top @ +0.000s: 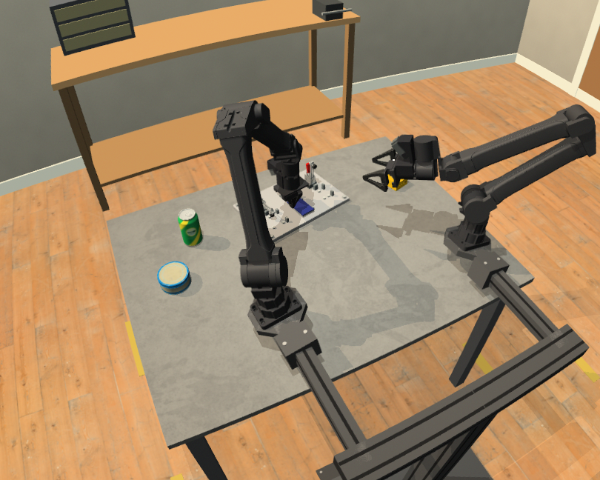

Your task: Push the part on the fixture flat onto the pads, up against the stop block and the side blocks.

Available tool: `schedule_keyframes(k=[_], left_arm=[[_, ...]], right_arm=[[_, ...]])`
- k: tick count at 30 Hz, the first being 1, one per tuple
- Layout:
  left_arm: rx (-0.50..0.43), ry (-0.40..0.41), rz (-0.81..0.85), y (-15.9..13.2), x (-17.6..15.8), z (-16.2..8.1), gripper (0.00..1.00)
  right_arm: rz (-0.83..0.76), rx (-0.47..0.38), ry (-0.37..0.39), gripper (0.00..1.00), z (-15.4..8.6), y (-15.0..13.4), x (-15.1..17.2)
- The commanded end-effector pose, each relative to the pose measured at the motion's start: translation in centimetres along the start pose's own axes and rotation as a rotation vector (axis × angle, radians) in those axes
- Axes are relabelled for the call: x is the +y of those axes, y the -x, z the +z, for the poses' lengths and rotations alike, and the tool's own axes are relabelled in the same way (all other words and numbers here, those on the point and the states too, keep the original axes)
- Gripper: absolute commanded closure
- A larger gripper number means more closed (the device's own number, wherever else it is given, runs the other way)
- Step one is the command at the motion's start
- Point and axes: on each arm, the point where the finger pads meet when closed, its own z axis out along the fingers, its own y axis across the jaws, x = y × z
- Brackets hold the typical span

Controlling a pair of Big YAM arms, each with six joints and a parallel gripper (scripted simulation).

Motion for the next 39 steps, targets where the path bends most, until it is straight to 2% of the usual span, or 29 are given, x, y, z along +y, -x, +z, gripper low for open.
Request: schedule_keyframes(k=[1,3,5,8,10,14,17,18,20,21,23,27,28,35,37,38,39], left_arm=[[-0.034,-0.034,-0.005,1.4,-2.4,-2.0,0.99],[-0.034,-0.034,-0.005,1.4,-2.4,-2.0,0.99],[-0.048,-0.048,-0.009,1.7,-2.5,-3.8,0.99],[-0.047,-0.049,-0.009,1.6,-2.4,-4.9,0.99],[0.001,0.001,0.002,0.4,-0.8,-1.5,0.99],[0.023,0.022,-0.002,-0.3,0.6,0.3,0.99],[0.027,0.026,0.001,-0.4,0.7,0.4,0.99],[0.005,0.004,0.004,0.2,0.4,-0.6,0.88],[0.005,0.004,0.004,0.2,0.4,-0.6,0.88],[0.0,-0.003,0.031,-0.5,0.0,-0.5,0.77],[-0.047,-0.058,0.054,0.2,-0.8,-1.8,0.54],[-0.145,-0.146,0.245,0.0,-2.4,-2.8,0.09],[-0.177,-0.164,0.295,0.0,-2.7,-3.0,0.0],[-0.361,-0.217,0.548,0.0,-3.3,-4.2,0.0],[-0.361,-0.217,0.548,0.0,-3.3,-4.2,0.0],[-0.374,-0.208,0.589,0.0,-2.9,-3.4,0.0],[-0.418,-0.218,0.628,0.2,-3.1,-4.3,0.0]], right_arm=[[0.006,0.011,-0.001,0.0,0.2,0.0,-0.1],[0.006,0.011,-0.001,0.0,0.2,0.0,-0.1],[0.006,0.011,-0.001,0.0,0.2,0.0,-0.1],[0.006,0.011,-0.001,0.0,0.2,0.0,-0.1],[0.006,0.011,-0.001,0.0,0.2,0.0,-0.1],[0.006,0.011,-0.001,0.0,0.2,0.0,-0.1],[0.006,0.011,-0.001,0.0,0.2,0.0,-0.1],[0.006,0.011,-0.001,0.0,0.2,0.0,-0.1],[0.006,0.011,-0.001,0.0,0.2,0.0,-0.1],[0.006,0.011,-0.001,0.0,0.2,0.0,-0.1],[0.006,0.011,-0.001,0.0,0.2,0.0,-0.1],[0.006,0.011,-0.001,0.0,0.2,0.0,-0.1],[0.006,0.011,-0.001,0.0,0.2,0.0,-0.1],[0.006,0.011,-0.001,0.0,0.2,0.0,-0.1],[0.006,0.011,-0.001,0.0,0.2,0.0,-0.1],[0.006,0.011,-0.001,0.0,0.2,0.0,-0.1],[0.006,0.011,-0.001,0.0,0.2,0.0,-0.1]])
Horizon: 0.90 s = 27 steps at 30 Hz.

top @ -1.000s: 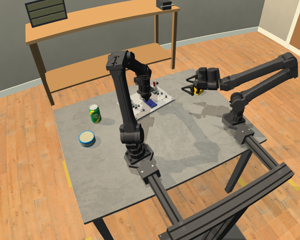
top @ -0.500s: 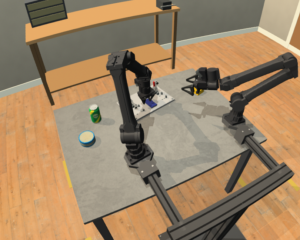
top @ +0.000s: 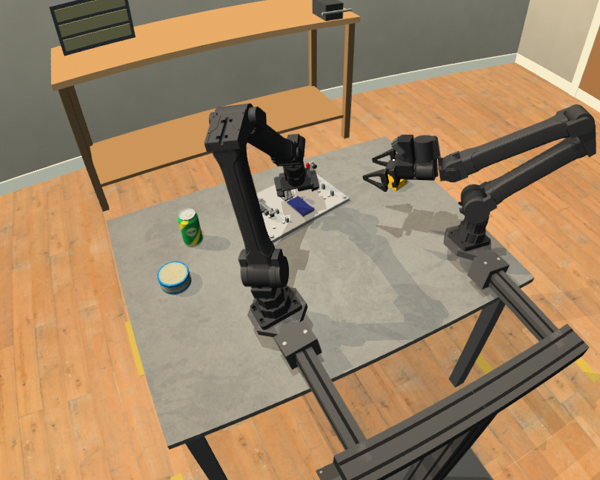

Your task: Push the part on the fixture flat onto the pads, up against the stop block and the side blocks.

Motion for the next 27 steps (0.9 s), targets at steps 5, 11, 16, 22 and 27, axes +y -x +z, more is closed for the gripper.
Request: schedule_keyframes(k=[5,11,16,22,27], left_arm=[[-0.178,-0.036,0.314,0.1,-1.2,-1.6,0.0],[-0.206,-0.03,0.323,-0.5,-0.7,-1.3,0.0],[-0.214,-0.032,0.309,0.4,-0.9,-1.6,0.0],[-0.214,-0.032,0.309,0.4,-0.9,-1.6,0.0],[-0.214,-0.032,0.309,0.4,-0.9,-1.6,0.0]], right_arm=[[0.006,0.011,-0.001,0.0,0.2,0.0,-0.1],[0.006,0.011,-0.001,0.0,0.2,0.0,-0.1],[0.006,0.011,-0.001,0.0,0.2,0.0,-0.1],[0.006,0.011,-0.001,0.0,0.2,0.0,-0.1],[0.006,0.011,-0.001,0.0,0.2,0.0,-0.1]])
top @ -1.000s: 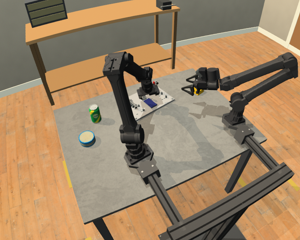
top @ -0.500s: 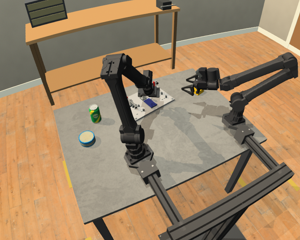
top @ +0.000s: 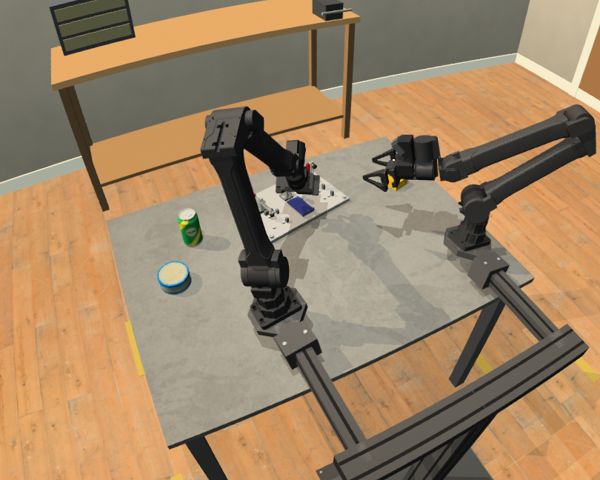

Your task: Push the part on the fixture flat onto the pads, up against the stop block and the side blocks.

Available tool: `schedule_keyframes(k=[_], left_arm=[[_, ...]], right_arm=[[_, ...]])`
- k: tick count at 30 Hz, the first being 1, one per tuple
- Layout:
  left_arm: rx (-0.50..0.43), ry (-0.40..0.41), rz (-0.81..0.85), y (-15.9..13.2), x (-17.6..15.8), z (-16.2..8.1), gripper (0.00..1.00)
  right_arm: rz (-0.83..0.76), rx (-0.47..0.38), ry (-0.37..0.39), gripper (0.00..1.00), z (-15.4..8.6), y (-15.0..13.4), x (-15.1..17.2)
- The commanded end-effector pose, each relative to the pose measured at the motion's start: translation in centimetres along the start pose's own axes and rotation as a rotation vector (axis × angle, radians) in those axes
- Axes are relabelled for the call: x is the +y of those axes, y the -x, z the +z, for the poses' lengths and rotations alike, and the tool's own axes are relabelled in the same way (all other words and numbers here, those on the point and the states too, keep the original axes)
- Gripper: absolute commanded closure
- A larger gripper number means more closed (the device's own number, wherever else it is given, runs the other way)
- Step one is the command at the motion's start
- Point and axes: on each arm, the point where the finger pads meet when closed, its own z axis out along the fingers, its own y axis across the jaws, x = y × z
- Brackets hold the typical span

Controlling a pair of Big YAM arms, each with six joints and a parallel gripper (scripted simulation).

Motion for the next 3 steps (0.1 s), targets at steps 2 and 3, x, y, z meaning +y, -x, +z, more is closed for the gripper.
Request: schedule_keyframes(k=[2,3], left_arm=[[-0.015,-0.003,0.014,0.54,-0.18,0.02,0.0],[-0.015,-0.003,0.014,0.54,-0.18,0.02,0.0]], right_arm=[[0.006,0.011,-0.001,0.0,0.22,0.04,-0.08],[0.006,0.011,-0.001,0.0,0.22,0.04,-0.08]])
